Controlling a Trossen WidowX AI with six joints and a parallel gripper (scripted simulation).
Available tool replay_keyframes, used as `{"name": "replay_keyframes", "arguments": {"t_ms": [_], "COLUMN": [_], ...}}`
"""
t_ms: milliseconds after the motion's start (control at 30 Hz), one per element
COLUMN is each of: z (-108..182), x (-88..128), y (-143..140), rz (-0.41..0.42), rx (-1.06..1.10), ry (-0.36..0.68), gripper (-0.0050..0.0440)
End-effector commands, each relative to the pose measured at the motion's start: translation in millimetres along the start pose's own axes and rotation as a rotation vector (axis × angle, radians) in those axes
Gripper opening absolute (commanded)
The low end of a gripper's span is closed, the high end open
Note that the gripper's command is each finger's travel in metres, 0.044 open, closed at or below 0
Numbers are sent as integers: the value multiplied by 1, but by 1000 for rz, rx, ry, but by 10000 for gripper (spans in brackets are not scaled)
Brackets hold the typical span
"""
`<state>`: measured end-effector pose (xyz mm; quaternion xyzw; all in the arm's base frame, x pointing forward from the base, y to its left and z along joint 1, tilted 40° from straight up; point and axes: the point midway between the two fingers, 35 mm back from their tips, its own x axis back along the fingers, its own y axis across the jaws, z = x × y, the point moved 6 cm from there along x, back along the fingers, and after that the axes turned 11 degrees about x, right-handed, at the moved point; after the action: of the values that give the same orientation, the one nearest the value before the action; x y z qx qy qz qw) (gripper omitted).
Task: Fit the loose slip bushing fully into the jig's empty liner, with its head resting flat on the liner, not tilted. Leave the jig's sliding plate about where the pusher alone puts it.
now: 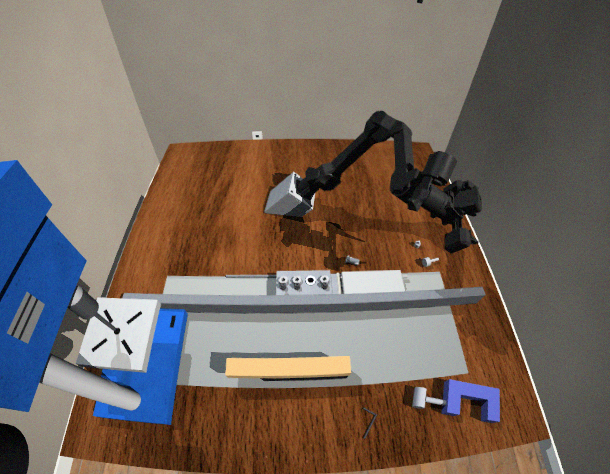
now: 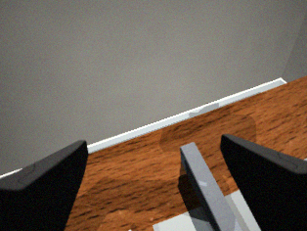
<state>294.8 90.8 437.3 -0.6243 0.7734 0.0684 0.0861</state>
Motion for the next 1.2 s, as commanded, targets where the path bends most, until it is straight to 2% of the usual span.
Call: {"name": "replay_keyframes", "arguments": {"t_ms": [0, 533, 567, 667, 767, 900, 1167], "z": [-5, -5, -5, 2, 11, 13, 28], "x": [0, 0, 0, 3, 8, 10, 16], "y": [4, 4, 4, -4, -16, -20, -31], "rz": [-3, -3, -3, 40, 120, 148, 219], "rx": [17, 17, 17, 18, 88, 121, 134], "ry": [-5, -5, -5, 1, 15, 27, 76], "gripper": [400, 400, 424, 352, 280, 184, 175]}}
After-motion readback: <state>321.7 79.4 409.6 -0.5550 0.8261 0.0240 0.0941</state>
